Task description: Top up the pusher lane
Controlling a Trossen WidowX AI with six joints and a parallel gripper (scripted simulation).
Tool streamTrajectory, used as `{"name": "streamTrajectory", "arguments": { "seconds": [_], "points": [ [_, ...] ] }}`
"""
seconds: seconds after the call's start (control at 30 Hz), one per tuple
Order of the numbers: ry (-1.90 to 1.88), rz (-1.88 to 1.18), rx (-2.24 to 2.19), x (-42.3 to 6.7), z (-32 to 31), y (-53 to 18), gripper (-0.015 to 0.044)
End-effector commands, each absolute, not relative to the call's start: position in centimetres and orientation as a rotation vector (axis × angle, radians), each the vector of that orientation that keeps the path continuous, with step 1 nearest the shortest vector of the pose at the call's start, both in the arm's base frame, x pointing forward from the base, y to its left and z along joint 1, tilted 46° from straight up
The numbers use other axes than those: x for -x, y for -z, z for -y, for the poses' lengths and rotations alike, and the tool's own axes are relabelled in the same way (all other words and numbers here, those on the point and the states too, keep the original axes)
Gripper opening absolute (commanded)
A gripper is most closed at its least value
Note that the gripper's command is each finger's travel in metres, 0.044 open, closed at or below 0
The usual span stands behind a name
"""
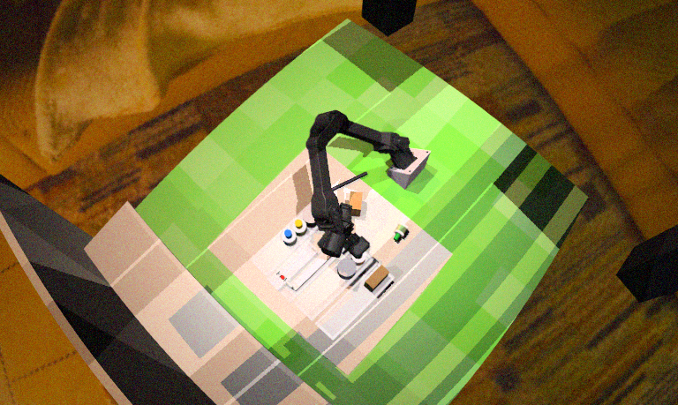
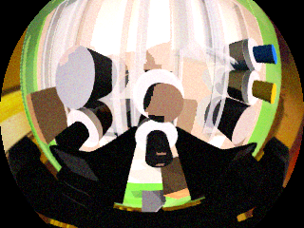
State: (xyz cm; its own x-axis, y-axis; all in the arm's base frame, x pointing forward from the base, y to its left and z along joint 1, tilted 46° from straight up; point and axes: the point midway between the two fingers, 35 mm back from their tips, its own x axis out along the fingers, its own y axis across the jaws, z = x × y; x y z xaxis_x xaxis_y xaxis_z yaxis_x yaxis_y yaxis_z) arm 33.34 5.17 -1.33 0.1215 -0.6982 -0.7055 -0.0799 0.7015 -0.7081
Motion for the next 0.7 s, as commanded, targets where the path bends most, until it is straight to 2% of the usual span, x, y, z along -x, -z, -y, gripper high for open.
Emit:
{"name": "streamTrajectory", "arguments": {
  "seconds": [0.0, 0.67],
  "points": [
    [0.518, -1.383, 0.703, -33.49, -5.06, 1.24, 0.0000],
    [0.518, -1.384, 0.703, -32.98, -5.13, 1.37, 0.0000]
  ]
}}
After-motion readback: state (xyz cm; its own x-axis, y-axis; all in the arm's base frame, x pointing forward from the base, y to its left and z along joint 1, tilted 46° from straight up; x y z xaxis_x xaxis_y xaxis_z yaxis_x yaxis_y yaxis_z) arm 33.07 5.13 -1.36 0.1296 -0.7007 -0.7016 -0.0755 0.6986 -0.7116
